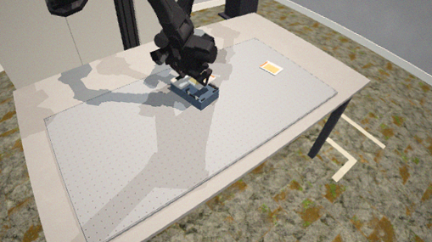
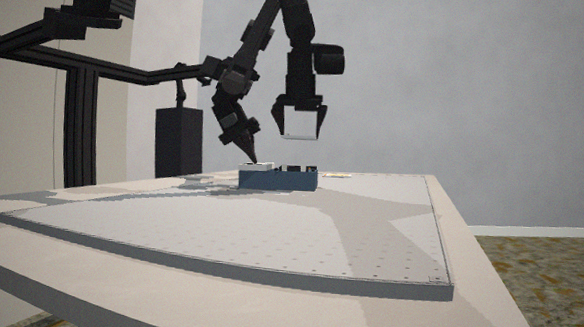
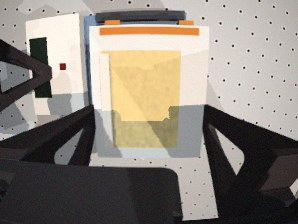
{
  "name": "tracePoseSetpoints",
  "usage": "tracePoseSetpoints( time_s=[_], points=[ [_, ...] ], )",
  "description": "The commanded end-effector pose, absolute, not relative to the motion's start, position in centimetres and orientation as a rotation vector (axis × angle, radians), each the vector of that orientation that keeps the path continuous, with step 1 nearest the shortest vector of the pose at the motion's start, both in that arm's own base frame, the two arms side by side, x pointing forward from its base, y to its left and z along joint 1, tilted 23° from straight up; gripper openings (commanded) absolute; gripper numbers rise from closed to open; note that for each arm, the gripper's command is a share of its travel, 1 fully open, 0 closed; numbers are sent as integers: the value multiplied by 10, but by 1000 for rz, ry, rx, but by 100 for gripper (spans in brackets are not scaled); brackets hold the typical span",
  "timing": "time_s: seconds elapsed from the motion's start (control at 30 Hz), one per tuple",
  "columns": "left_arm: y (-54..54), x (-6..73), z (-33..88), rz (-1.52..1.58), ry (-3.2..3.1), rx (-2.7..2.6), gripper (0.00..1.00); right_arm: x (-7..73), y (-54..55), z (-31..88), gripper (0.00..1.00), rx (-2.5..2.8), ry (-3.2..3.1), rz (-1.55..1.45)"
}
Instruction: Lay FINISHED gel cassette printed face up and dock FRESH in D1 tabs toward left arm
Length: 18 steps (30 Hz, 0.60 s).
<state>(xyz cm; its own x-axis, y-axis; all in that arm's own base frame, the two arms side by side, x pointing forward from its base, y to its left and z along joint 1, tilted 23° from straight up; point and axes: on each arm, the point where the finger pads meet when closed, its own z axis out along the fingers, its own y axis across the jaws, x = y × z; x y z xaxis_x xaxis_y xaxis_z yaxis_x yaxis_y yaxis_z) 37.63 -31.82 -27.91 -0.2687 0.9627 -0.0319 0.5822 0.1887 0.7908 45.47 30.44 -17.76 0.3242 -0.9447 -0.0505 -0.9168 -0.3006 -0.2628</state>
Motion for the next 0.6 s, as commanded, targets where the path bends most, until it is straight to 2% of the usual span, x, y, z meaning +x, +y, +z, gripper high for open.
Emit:
tracePoseSetpoints(
  time_s=[0.0,0.57],
  points=[
    [-275,360,-340,955,1998,1539,0,463,326,-178,0,-2341,1588,-193],
    [-275,360,-340,955,1998,1539,0,449,350,-199,0,-2303,1630,-190]
  ],
)
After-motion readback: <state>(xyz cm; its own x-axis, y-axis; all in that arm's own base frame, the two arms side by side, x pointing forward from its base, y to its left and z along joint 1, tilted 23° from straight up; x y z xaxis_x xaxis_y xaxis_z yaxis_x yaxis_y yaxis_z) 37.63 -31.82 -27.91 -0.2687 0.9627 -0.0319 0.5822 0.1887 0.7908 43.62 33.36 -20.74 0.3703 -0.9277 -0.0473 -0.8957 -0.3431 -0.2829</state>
